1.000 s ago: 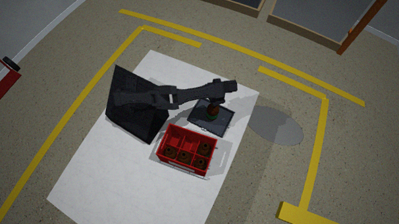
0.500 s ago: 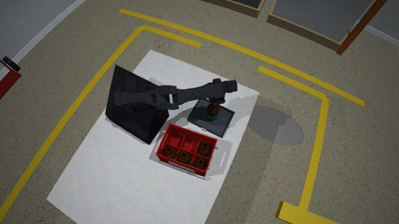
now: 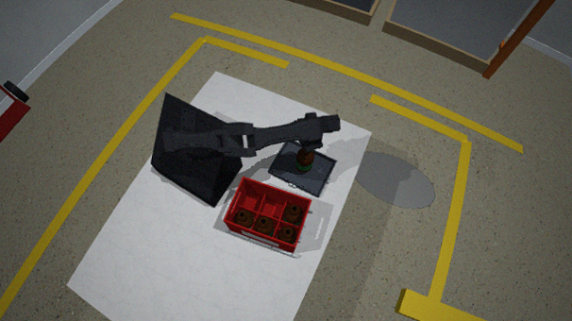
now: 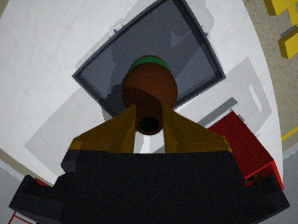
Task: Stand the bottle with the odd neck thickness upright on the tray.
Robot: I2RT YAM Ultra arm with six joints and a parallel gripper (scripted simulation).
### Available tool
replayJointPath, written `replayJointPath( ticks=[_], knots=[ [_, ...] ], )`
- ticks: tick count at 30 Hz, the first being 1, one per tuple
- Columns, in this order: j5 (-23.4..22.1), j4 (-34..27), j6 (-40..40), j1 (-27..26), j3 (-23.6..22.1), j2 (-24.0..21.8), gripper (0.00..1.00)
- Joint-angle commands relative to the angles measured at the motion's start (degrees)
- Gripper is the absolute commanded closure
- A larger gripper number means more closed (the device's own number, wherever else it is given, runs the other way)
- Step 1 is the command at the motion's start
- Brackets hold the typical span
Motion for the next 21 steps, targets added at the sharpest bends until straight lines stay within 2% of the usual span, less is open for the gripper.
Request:
replayJointPath(
  ticks=[1, 10, 13, 21],
  knots=[
    [0.0, 1.13, -0.24, 1.3, -0.21, -1.17, 1.0],
    [-0.09, 1.36, -0.28, 1.3, 0.27, -1.82, 1.0],
    [-0.06, 1.37, -0.29, 1.27, -1.39, -1.73, 1.0],
    [-0.15, 1.96, -0.35, 1.23, -1.89, -2.06, 1.0]
  ],
)
